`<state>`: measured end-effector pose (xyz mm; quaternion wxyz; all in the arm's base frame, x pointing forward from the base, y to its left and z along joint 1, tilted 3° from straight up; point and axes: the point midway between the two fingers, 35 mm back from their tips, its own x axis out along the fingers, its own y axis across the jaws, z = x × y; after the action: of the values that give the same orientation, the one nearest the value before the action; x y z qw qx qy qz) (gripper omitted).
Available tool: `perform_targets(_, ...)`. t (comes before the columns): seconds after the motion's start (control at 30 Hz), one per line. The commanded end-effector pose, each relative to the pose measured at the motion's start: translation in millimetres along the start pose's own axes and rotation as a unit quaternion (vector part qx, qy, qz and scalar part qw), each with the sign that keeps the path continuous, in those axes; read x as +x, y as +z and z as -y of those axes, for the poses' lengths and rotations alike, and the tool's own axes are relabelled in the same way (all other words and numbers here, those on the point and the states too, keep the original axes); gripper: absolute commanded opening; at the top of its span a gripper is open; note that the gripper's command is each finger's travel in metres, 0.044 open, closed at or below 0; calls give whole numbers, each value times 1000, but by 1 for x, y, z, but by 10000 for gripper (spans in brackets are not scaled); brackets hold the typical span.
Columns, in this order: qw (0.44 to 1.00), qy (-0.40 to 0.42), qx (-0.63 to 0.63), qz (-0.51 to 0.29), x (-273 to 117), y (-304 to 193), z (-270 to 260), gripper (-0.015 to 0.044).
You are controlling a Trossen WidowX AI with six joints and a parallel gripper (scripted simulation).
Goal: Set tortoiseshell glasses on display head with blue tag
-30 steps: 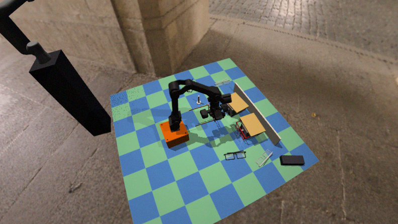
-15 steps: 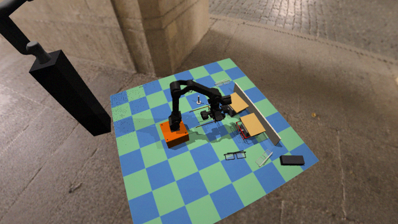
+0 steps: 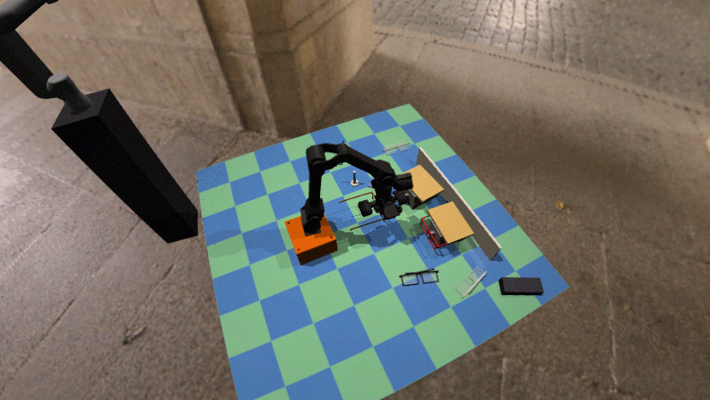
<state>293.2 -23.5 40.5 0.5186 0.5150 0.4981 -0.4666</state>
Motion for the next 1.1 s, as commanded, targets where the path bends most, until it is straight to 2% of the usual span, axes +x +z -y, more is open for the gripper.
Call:
perform_targets(0.0,1000,-3,0,-2,5,-1,1,0)
perform_targets(1.07,1000,-3,0,-2,42,-1,3,0)
